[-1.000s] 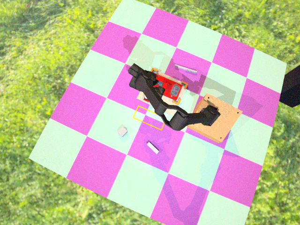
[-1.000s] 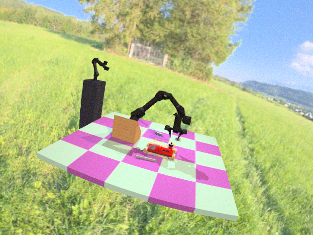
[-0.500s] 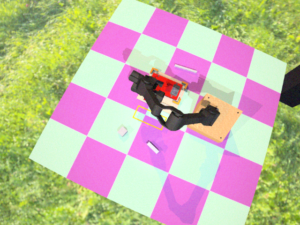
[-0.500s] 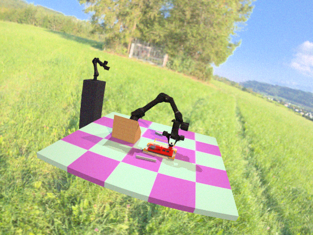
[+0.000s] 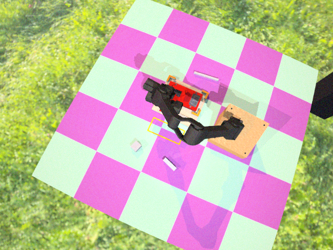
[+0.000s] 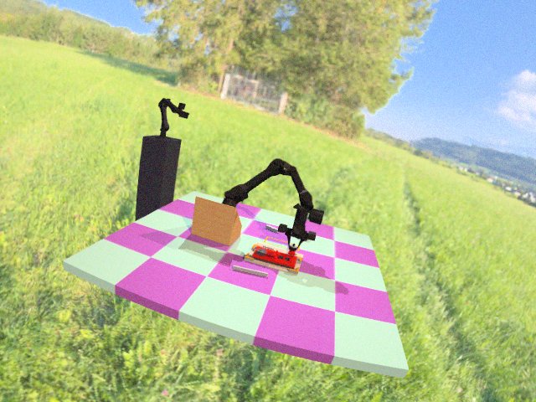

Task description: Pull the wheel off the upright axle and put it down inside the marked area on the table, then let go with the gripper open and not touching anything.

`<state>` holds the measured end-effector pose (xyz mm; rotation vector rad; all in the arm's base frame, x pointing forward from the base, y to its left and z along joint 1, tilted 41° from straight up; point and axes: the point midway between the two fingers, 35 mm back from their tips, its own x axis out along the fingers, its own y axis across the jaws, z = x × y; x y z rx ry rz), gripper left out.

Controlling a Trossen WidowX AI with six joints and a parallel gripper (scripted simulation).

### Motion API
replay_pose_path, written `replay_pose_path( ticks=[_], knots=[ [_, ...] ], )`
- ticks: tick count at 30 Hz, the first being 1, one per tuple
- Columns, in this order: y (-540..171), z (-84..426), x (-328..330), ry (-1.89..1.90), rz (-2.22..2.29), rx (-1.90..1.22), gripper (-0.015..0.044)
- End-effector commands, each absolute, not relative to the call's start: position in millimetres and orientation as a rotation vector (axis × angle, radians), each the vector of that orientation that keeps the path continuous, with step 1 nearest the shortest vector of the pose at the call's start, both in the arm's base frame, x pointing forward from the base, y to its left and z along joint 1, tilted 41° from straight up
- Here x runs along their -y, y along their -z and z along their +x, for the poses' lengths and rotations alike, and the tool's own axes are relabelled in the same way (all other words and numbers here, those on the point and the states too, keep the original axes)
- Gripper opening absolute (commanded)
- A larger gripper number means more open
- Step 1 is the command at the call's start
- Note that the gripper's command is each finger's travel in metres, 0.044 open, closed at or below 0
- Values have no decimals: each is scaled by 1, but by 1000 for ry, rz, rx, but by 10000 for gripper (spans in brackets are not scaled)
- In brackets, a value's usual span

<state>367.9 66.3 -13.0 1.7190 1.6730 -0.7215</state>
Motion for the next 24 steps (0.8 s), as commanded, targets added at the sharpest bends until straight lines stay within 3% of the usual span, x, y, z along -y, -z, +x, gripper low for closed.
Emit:
replay_pose_path(
  ticks=[1, 24],
  knots=[
    [11, 369, -65, 716, 1719, -1669, 0],
    [5, 369, -59, 717, 1721, -1669, 0]
  ],
)
